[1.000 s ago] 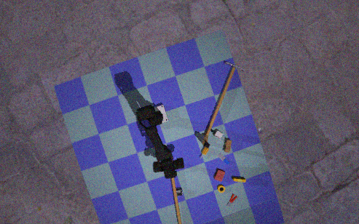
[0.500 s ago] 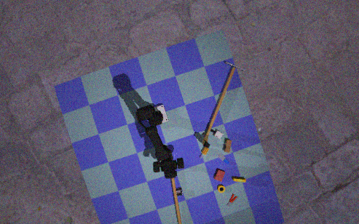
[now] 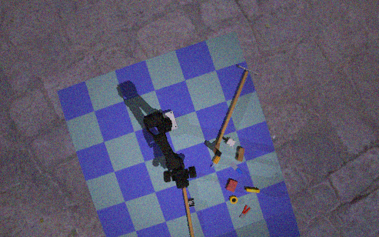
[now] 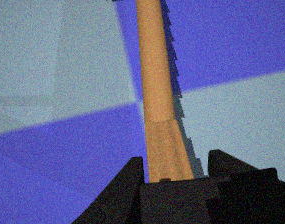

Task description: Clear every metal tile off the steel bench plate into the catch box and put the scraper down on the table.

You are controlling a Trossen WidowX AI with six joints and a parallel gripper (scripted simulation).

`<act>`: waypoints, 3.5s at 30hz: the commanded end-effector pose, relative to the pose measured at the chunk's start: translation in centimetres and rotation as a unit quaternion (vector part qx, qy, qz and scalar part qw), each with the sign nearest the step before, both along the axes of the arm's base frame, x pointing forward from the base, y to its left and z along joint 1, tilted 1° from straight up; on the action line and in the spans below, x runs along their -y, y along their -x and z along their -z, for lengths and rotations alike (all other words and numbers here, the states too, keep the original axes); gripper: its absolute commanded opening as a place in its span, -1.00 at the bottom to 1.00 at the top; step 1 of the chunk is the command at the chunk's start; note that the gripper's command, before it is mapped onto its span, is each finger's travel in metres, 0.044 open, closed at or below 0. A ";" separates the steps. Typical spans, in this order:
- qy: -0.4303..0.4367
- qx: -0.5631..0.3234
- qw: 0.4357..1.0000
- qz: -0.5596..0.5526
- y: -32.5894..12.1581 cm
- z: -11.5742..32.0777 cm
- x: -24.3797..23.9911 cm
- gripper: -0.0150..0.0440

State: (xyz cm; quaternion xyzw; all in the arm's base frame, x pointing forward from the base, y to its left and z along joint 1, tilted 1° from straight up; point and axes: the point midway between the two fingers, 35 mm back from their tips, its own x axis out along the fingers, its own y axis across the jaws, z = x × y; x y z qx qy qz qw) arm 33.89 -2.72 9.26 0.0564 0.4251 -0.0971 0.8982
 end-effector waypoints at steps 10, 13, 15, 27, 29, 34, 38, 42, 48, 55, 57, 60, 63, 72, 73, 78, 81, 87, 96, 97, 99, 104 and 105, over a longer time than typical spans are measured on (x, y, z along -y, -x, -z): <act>0.000 0.003 1.000 -0.019 -0.5 -0.2 -1.7 -0.49; 0.000 0.003 1.000 -0.023 -0.5 -0.2 -2.1 -0.49; 0.000 0.003 1.000 -0.026 -0.6 -0.2 -2.3 -0.49; 0.000 0.003 0.999 -0.054 -0.6 -0.3 -3.6 -0.49; 0.000 0.003 0.998 -0.061 -0.5 -0.3 -3.7 -0.49; 0.001 0.003 0.998 -0.068 -0.3 -0.3 -3.0 -0.49; 0.001 0.003 0.998 -0.070 -0.2 -0.3 -2.6 -0.49; 0.001 0.003 0.998 -0.070 0.1 -0.3 -2.7 -0.49; 0.001 0.003 0.997 -0.071 1.1 -0.4 -2.9 -0.49; 0.001 0.003 0.997 -0.072 2.2 -0.4 -3.0 -0.49; 0.001 0.003 0.997 -0.072 2.6 -0.4 -3.1 -0.49; 0.001 0.002 0.997 -0.072 3.1 -0.4 -3.1 -0.49; 0.001 0.002 0.997 -0.073 3.5 -0.4 -3.2 -0.49; 0.000 0.002 0.997 -0.074 5.0 -0.3 -3.3 -0.49; 0.000 0.002 0.997 -0.074 5.1 -0.3 -3.4 -0.49; 0.001 0.002 0.997 -0.075 5.6 -0.2 -3.3 -0.49; 0.001 0.001 0.997 -0.075 5.6 -0.2 -3.1 -0.49; 0.001 -0.002 0.997 -0.075 5.6 -0.1 -2.3 -0.49; 0.002 -0.005 0.997 -0.076 5.7 0.0 -1.1 -0.49; 0.002 -0.005 0.997 -0.077 5.8 0.0 -1.0 -0.49; 0.002 -0.006 0.997 -0.077 5.8 0.0 -0.7 -0.49; 0.002 -0.007 0.997 -0.077 5.9 0.0 0.0 -0.49; 0.002 -0.007 0.997 -0.078 5.9 0.0 0.1 -0.49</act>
